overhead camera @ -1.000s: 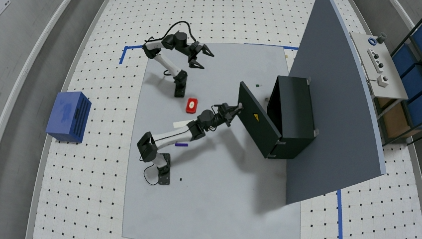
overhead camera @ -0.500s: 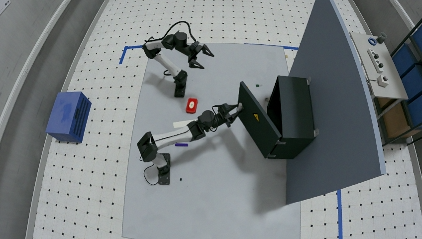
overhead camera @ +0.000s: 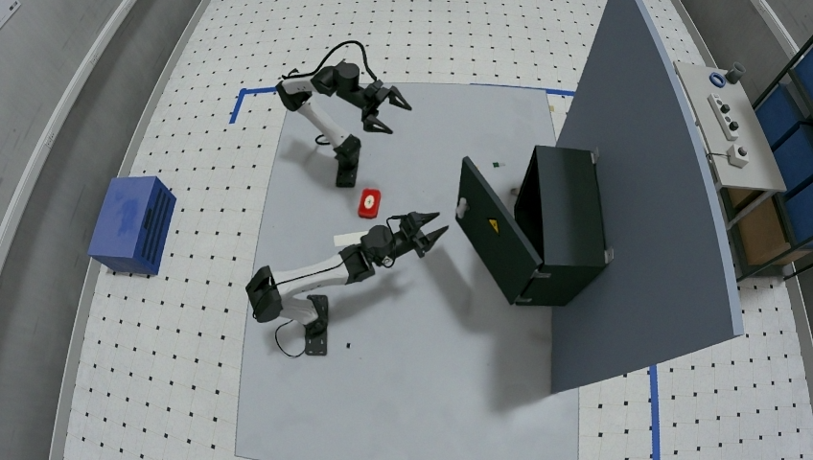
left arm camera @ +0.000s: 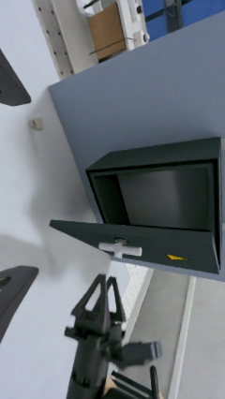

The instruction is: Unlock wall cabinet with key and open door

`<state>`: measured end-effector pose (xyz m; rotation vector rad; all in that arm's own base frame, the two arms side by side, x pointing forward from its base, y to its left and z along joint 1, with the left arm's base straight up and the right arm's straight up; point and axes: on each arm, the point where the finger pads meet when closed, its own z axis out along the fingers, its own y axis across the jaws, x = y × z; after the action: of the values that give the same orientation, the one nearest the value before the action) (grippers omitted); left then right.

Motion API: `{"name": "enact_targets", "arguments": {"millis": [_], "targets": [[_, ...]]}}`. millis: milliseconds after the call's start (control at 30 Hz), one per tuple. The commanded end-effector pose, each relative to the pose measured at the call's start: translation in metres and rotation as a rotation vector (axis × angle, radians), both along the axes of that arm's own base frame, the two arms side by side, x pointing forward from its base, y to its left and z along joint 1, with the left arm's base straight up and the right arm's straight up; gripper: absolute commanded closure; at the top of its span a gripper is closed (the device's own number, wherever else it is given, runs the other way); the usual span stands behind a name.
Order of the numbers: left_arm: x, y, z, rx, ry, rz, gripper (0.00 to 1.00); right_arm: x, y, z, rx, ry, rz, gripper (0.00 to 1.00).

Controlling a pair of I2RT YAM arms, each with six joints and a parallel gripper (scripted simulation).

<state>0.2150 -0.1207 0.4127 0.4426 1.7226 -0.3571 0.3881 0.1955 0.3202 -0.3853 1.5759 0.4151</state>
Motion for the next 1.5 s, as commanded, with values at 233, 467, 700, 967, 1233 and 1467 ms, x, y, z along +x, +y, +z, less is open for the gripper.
{"name": "enact_targets", "arguments": {"millis": [233,467,700,967,1233,1467], "targets": [[0.002,-0.005,0.010,-0.028,-0.020,-0.004,0.00,-0.021,-0.008,0.000,-0.005,0.020,0.011,0.56],[-0.004,-0.015,0.032,-0.106,-0.150,-0.061,0.00,-0.038,0.004,0.005,-0.058,0.098,0.071,0.56],[-0.020,-0.030,0.044,-0.202,-0.307,-0.157,0.00,-0.105,0.027,0.069,-0.108,0.163,0.243,0.56],[-0.025,-0.038,0.037,-0.226,-0.339,-0.198,0.00,-0.189,0.019,0.139,-0.114,0.143,0.400,0.56],[-0.025,-0.039,0.033,-0.226,-0.336,-0.198,0.00,-0.276,-0.020,0.177,-0.136,0.144,0.539,0.56],[-0.025,-0.039,0.031,-0.221,-0.329,-0.198,0.00,-0.297,-0.034,0.197,-0.103,0.094,0.572,0.56]]}}
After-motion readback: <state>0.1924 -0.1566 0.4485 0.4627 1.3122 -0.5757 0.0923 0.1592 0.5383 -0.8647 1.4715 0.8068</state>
